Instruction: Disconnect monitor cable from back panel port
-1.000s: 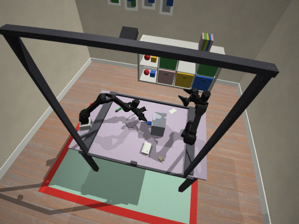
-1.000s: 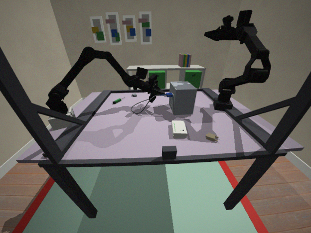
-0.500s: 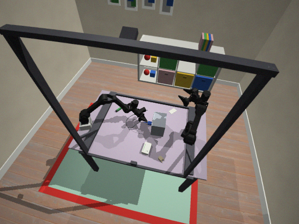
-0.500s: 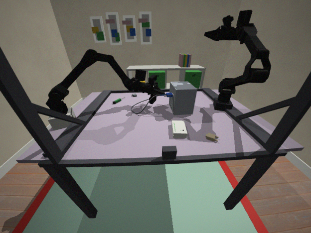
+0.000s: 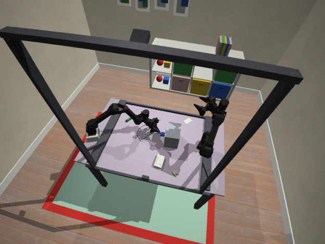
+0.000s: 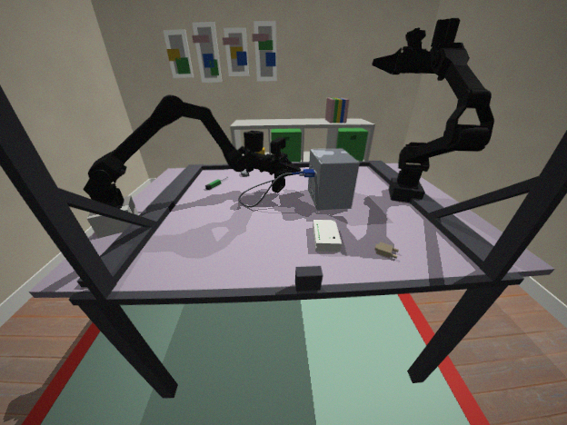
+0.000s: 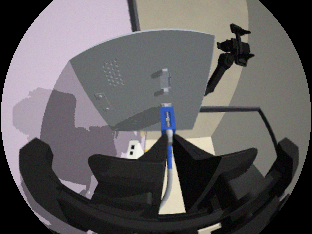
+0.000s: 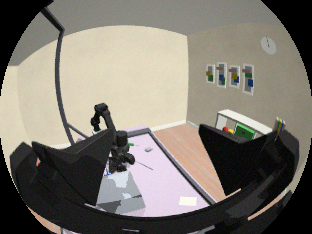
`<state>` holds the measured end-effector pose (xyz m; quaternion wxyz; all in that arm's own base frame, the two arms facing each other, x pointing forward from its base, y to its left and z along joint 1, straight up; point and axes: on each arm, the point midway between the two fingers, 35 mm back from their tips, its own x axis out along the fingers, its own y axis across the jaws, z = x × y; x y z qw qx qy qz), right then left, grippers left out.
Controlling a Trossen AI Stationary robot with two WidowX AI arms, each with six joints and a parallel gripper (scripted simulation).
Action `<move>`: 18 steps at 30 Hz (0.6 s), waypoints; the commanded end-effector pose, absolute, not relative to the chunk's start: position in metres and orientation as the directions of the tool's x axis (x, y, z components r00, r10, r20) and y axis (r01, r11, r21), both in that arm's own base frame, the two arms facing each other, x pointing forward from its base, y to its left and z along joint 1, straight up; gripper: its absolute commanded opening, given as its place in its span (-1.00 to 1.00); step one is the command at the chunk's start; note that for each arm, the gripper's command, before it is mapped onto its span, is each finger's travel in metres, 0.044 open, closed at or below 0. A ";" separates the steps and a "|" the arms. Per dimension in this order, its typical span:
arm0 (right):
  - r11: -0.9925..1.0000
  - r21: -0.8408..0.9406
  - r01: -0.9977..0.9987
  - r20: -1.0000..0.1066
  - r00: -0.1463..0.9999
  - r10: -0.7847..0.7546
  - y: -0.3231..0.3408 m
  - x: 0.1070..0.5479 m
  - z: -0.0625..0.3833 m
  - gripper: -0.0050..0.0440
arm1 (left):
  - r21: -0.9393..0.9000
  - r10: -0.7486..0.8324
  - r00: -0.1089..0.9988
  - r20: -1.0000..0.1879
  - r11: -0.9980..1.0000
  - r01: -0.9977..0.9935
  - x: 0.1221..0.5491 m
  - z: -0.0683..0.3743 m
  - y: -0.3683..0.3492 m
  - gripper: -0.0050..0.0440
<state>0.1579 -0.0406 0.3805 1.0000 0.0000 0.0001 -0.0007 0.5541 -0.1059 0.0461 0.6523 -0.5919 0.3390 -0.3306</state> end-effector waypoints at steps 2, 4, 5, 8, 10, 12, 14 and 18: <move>1.000 -0.006 0.000 0.001 1.000 0.000 -0.039 0.158 0.383 1.00 | -0.998 -0.837 0.548 -0.014 0.050 0.050 0.557 0.058 -0.106 -0.80; 1.000 -0.006 0.000 0.001 1.000 0.000 -0.039 0.158 0.383 1.00 | -0.999 -0.837 0.547 0.003 0.021 0.038 0.557 0.057 -0.106 -0.80; 1.000 -0.006 0.000 0.001 1.000 0.000 -0.039 0.158 0.383 1.00 | -0.999 -0.838 0.546 0.006 0.018 0.037 0.557 0.057 -0.106 -0.80; 1.000 -0.006 0.000 0.001 1.000 0.000 -0.039 0.158 0.383 1.00 | -0.999 -0.838 0.546 0.006 0.018 0.037 0.557 0.057 -0.106 -0.70; 1.000 -0.006 0.000 0.001 1.000 0.000 -0.039 0.158 0.383 1.00 | -0.999 -0.838 0.546 0.006 0.018 0.037 0.557 0.057 -0.106 -0.50; 1.000 -0.006 0.000 0.001 1.000 0.000 -0.039 0.158 0.383 1.00 | -0.999 -0.838 0.546 0.006 0.018 0.037 0.557 0.057 -0.106 -0.31; 1.000 -0.006 0.000 0.001 1.000 0.000 -0.039 0.158 0.383 1.00 | -0.999 -0.838 0.546 0.006 0.018 0.037 0.557 0.057 -0.106 -0.11; 1.000 -0.006 0.000 0.001 1.000 0.000 -0.039 0.158 0.383 1.00 | -0.999 -0.838 0.546 0.006 0.018 0.037 0.557 0.057 -0.106 0.18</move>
